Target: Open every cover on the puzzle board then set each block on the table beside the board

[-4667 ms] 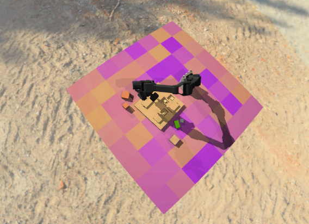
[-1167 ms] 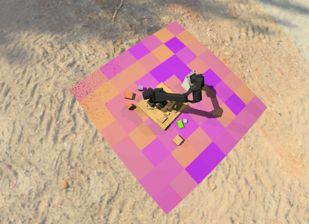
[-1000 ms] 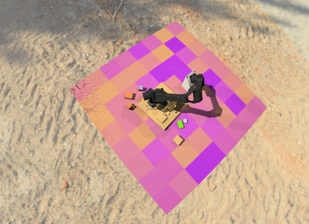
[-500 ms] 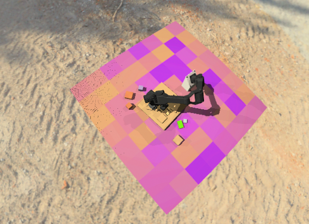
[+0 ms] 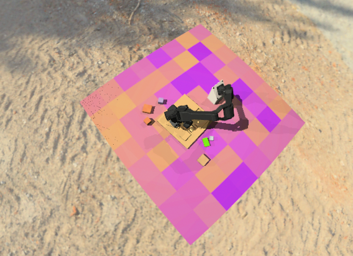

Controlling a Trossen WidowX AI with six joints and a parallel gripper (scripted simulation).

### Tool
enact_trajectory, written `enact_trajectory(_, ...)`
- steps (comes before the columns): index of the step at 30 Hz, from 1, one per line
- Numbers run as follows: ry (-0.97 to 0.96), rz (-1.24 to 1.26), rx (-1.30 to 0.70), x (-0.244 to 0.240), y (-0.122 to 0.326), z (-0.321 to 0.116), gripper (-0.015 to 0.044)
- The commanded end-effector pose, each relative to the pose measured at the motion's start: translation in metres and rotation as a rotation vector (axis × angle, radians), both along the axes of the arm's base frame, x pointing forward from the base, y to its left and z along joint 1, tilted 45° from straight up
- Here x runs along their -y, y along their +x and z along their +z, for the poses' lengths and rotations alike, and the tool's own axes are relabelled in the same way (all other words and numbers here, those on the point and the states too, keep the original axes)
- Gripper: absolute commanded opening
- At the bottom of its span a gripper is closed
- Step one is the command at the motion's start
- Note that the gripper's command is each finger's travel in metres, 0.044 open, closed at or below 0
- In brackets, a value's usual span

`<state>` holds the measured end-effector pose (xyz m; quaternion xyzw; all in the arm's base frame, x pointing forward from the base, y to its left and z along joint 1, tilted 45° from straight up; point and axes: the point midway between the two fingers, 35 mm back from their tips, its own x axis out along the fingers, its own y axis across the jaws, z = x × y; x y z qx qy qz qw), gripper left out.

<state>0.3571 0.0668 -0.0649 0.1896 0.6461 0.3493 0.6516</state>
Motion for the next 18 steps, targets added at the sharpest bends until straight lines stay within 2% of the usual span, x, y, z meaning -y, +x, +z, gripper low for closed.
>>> enact_trajectory(1, 0.007, -0.004, 0.003, -0.004, 0.004, 0.005, 0.0000)
enact_trajectory(18, 0.007, -0.004, 0.003, -0.014, 0.016, 0.014, 0.0000)
